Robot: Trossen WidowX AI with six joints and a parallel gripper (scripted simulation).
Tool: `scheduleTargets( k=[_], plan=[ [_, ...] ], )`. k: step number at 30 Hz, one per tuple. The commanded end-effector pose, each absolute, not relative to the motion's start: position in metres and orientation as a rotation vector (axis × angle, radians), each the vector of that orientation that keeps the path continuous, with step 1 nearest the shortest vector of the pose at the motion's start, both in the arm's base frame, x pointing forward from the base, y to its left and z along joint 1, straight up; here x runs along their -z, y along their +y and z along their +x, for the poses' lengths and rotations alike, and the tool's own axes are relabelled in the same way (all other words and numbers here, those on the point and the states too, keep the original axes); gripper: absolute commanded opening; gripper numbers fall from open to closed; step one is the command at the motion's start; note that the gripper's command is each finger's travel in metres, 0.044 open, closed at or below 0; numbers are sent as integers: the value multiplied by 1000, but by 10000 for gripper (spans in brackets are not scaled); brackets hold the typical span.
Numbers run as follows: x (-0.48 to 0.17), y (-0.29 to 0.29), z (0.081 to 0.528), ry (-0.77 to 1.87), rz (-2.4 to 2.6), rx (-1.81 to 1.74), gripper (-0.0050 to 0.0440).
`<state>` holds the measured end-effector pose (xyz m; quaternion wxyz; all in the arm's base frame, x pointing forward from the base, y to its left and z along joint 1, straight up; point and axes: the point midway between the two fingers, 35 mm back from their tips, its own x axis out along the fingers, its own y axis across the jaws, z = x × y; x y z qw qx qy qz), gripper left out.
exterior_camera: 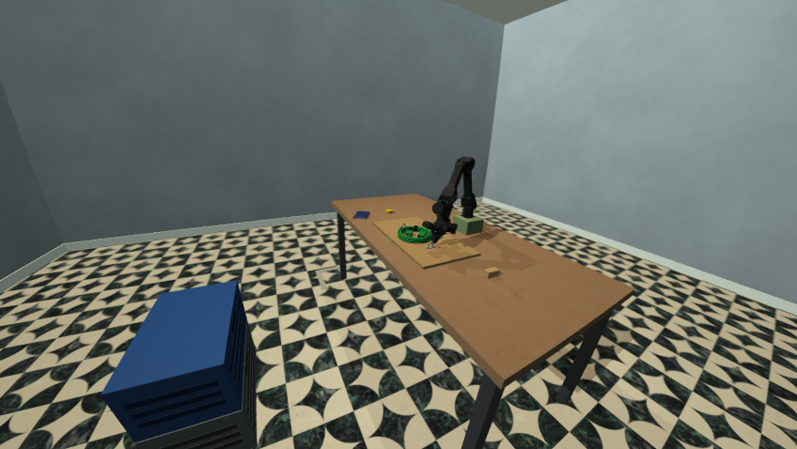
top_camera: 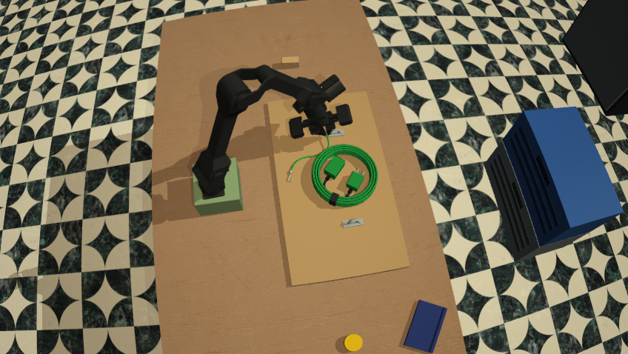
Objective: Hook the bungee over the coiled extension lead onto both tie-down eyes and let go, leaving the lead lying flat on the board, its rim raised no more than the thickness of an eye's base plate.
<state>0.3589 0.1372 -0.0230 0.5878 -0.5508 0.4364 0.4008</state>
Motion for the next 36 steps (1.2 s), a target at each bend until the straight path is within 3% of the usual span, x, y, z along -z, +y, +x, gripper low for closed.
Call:
scheduleTargets(
  k=[1,36],
  plan=[
    [18,138,366,997,-1284,-926,-50],
    [18,134,371,988,-1287,-920,-50]
  ],
)
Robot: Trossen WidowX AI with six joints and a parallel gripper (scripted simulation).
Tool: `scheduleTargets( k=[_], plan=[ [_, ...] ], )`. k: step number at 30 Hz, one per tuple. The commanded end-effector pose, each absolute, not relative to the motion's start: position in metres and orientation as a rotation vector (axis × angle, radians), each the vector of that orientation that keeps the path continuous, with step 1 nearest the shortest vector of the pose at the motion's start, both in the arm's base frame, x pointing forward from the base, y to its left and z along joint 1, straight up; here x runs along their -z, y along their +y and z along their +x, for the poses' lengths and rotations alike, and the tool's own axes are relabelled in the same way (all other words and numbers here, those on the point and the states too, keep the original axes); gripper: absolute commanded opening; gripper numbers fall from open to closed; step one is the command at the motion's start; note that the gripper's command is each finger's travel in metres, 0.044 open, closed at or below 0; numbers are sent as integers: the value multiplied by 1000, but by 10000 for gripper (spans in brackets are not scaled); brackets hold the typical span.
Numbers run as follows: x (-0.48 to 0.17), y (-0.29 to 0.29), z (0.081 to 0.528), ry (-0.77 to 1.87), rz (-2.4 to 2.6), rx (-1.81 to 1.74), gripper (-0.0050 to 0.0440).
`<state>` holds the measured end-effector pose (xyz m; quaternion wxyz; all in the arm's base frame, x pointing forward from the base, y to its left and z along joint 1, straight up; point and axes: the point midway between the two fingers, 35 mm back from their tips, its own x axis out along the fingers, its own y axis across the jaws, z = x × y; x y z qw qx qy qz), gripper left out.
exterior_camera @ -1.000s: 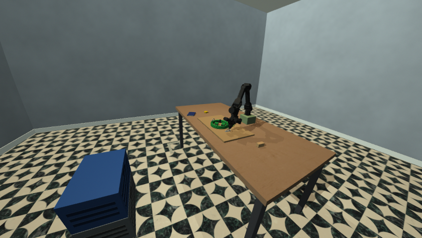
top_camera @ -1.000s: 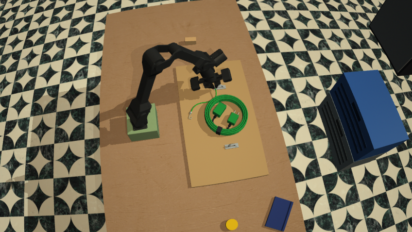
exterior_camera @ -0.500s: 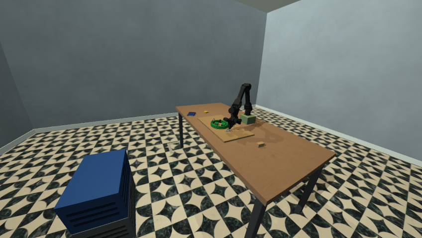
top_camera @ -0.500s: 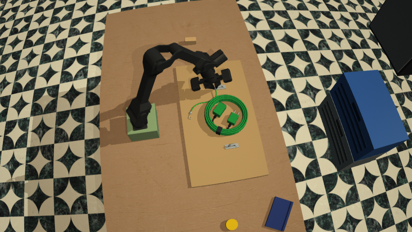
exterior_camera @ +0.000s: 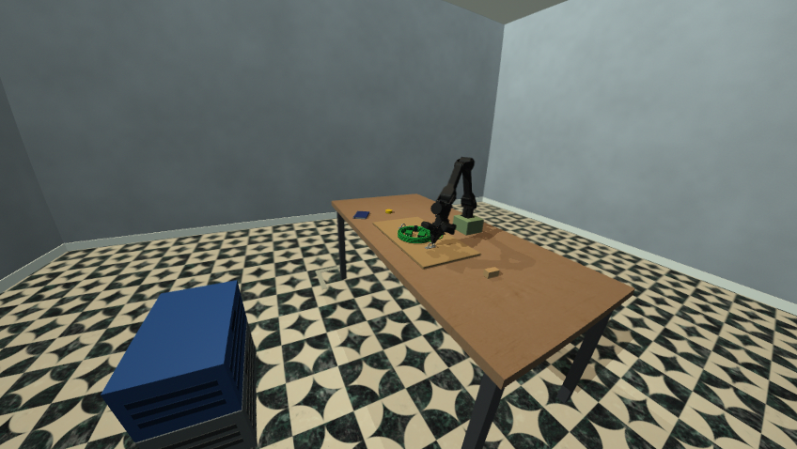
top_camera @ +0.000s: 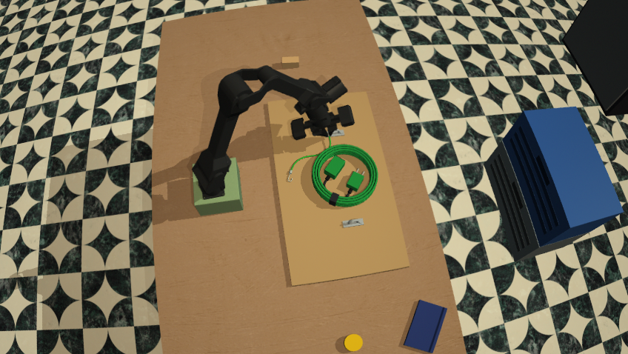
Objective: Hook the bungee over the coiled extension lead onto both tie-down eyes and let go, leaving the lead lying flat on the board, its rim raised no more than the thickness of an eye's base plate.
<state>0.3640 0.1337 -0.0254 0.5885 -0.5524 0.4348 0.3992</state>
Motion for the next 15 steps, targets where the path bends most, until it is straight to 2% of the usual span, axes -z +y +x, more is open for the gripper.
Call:
scheduleTargets(
  k=[1,15],
  plan=[
    [19,133,371,988,-1287,-920,-50],
    [18,132,373,982,-1288,-915,-50]
  ],
)
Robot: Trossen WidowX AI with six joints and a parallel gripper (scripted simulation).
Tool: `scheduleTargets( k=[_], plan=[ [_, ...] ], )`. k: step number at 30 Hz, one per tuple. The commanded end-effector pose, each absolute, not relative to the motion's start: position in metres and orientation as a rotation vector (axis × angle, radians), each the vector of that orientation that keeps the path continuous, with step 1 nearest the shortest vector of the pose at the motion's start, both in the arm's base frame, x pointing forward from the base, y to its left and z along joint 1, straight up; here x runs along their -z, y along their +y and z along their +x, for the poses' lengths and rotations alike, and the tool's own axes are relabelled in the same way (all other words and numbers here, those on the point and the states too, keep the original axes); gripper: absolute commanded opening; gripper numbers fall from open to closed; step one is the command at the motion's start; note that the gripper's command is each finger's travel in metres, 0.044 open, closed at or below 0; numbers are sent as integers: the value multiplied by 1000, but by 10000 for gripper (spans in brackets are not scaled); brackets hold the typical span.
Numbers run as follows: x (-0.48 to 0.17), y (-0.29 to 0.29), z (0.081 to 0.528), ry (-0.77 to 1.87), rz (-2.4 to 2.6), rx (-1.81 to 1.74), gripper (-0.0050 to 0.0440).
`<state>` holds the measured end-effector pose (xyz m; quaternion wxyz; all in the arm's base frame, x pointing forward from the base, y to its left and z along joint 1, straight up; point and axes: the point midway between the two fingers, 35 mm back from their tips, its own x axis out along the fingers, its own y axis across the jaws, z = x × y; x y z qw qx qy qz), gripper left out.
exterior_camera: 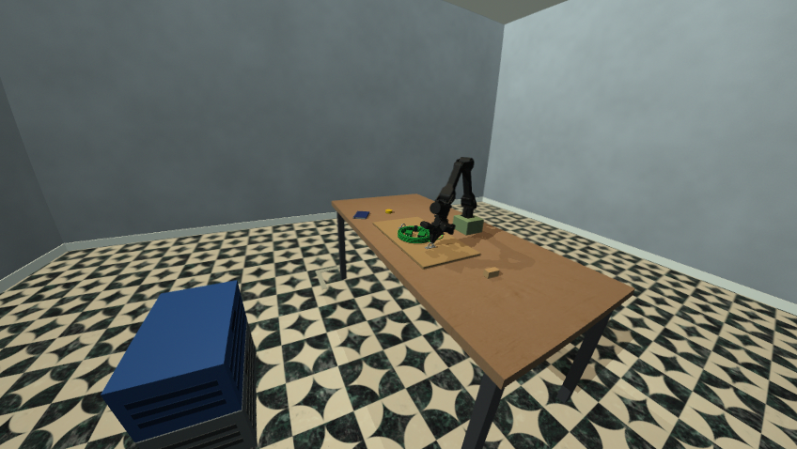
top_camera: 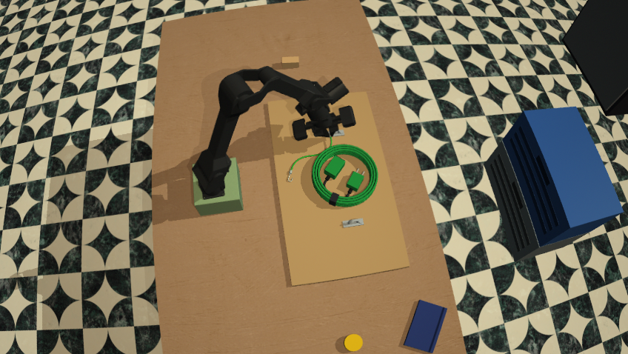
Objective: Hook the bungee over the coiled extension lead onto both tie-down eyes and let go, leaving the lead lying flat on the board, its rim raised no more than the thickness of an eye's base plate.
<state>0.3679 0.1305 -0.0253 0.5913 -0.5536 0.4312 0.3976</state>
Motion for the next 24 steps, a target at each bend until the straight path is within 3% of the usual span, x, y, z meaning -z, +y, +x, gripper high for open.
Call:
scheduleTargets(
  k=[1,24],
  plan=[
    [17,133,372,980,-1288,-912,-50],
    [18,126,371,980,-1289,-913,-50]
  ],
)
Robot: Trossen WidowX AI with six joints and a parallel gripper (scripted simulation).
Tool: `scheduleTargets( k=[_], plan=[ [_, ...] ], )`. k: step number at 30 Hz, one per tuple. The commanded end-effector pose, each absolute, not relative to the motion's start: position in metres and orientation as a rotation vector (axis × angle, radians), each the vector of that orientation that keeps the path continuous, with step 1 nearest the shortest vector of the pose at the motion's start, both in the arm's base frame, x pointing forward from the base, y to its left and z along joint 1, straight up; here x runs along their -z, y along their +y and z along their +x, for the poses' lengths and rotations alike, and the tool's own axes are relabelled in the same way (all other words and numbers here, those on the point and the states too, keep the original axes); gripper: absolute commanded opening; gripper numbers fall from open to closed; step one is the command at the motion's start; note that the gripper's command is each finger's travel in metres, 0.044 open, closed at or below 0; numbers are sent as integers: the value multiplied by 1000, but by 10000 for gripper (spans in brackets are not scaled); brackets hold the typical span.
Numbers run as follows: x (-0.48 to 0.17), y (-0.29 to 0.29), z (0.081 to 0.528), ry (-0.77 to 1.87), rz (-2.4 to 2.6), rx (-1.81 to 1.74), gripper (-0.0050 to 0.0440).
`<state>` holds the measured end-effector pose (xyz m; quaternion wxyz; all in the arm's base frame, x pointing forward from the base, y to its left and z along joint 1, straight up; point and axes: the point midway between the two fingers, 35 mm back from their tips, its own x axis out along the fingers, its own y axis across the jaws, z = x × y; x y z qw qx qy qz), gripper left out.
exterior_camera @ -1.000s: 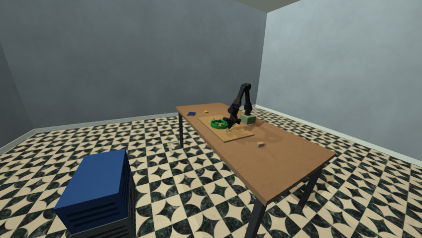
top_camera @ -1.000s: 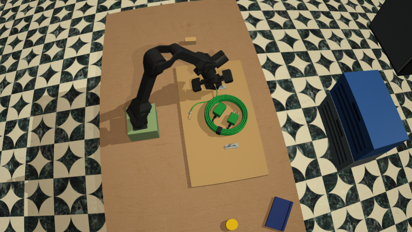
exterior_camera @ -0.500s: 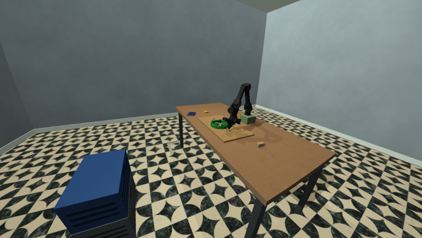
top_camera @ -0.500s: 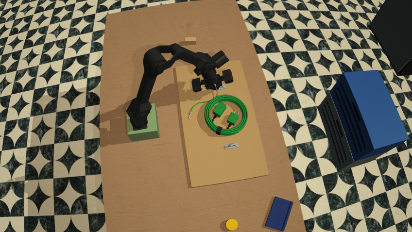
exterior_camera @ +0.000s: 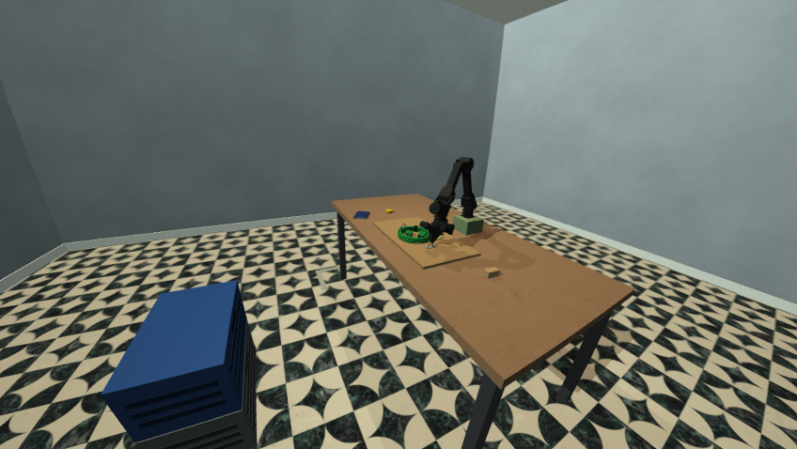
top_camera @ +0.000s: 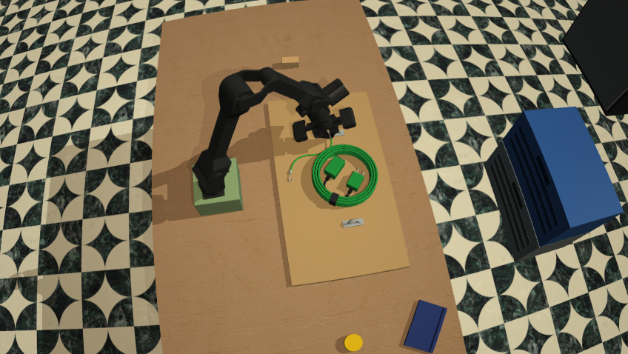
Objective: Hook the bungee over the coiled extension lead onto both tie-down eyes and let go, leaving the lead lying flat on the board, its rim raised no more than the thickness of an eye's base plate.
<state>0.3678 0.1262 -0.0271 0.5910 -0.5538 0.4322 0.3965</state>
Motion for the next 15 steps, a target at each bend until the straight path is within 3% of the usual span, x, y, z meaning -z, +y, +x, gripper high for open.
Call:
scheduleTargets(
  k=[1,15],
  plan=[
    [18,125,371,980,-1289,-913,-50],
    [21,124,371,986,-1290,-914,-50]
  ],
)
